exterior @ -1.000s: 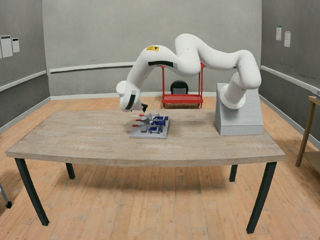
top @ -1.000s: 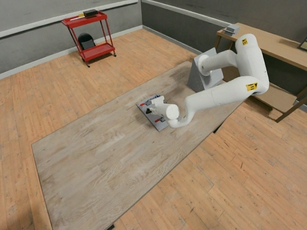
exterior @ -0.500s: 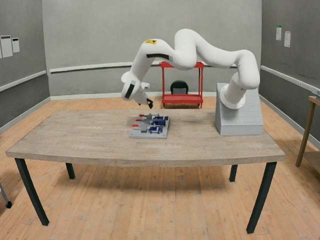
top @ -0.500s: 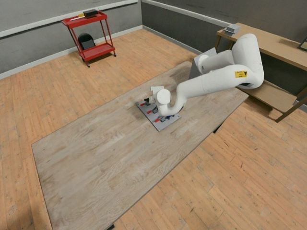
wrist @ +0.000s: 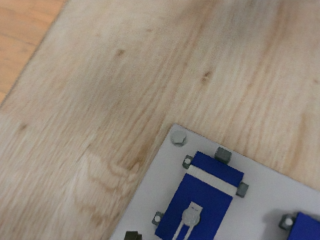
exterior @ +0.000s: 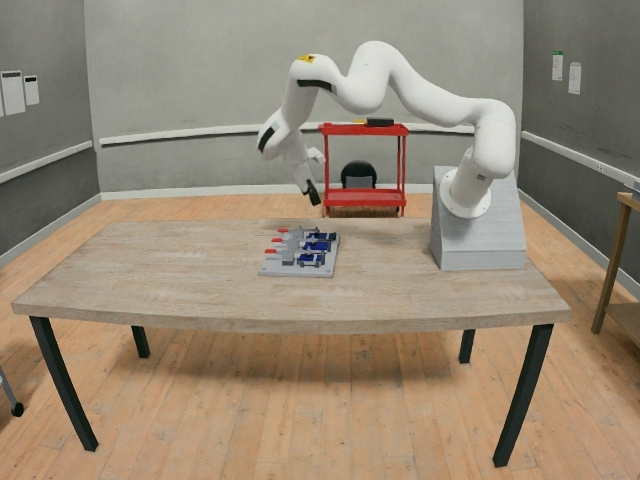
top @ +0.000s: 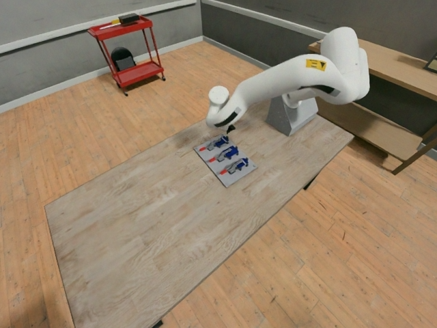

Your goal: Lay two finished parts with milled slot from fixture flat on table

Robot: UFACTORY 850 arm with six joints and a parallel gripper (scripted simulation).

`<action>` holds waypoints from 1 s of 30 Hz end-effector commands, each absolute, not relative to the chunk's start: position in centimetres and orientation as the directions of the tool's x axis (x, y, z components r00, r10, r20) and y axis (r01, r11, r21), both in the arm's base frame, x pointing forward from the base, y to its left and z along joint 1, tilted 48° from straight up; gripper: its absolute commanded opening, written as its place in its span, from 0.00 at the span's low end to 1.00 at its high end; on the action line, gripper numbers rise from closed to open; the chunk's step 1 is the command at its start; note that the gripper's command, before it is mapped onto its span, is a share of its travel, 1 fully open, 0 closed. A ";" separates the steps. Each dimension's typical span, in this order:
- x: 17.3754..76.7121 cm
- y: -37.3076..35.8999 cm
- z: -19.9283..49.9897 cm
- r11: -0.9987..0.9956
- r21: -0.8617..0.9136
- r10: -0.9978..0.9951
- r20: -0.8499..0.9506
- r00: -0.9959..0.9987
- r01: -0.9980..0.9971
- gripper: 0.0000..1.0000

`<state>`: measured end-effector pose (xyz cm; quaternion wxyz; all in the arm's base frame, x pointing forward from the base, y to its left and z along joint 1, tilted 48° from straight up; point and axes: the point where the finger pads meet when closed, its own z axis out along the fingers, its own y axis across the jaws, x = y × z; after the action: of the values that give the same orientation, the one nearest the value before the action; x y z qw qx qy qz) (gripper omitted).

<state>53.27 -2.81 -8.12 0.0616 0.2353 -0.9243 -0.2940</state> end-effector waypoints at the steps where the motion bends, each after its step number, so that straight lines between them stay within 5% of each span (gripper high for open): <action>1: 51.5 -4.8 -8.7 0.725 0.666 -0.234 -0.005 -0.972 -0.178 1.00; 10: 50.4 -7.1 -9.1 0.667 0.742 0.044 0.047 -0.998 0.064 1.00; 26: 50.4 -7.2 -9.1 0.664 0.744 0.054 0.049 -0.997 0.073 1.00; 27: 50.4 -7.2 -9.1 0.664 0.745 0.054 0.049 -0.997 0.073 0.00; 30: 50.4 -7.2 -9.1 0.664 0.745 0.054 0.049 -0.997 0.073 0.00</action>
<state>50.30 -7.13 -9.19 0.0124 -0.0344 -0.9118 -0.4089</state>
